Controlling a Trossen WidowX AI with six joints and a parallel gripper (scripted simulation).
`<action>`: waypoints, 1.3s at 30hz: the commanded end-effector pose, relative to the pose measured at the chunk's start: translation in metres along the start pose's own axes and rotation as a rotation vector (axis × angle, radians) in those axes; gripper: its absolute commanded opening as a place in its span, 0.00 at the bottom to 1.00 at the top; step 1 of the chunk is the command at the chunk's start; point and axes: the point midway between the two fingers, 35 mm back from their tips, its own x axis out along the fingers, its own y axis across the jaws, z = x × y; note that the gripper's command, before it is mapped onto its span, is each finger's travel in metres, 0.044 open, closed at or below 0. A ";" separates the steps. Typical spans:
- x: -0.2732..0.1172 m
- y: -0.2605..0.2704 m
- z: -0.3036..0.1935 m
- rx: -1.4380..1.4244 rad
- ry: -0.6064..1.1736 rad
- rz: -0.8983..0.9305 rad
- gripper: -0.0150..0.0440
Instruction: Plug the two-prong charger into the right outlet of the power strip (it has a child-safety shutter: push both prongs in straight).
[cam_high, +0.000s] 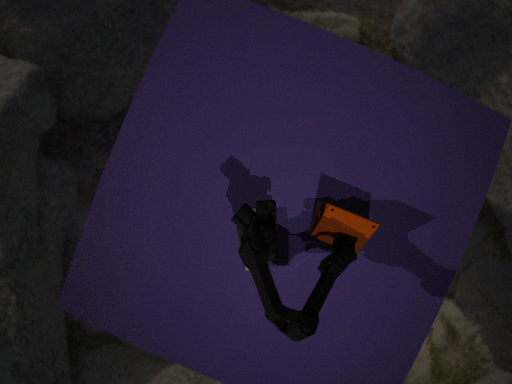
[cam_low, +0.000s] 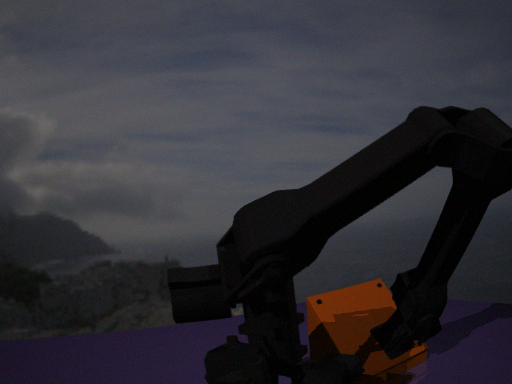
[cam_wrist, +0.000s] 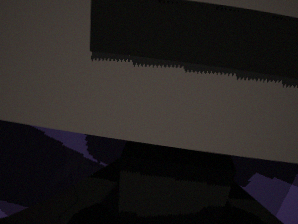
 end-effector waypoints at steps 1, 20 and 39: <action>0.000 0.000 0.002 0.004 -0.002 0.002 0.25; -0.001 0.000 0.009 0.004 -0.003 0.002 0.25; -0.001 0.000 0.016 0.004 -0.003 0.002 0.25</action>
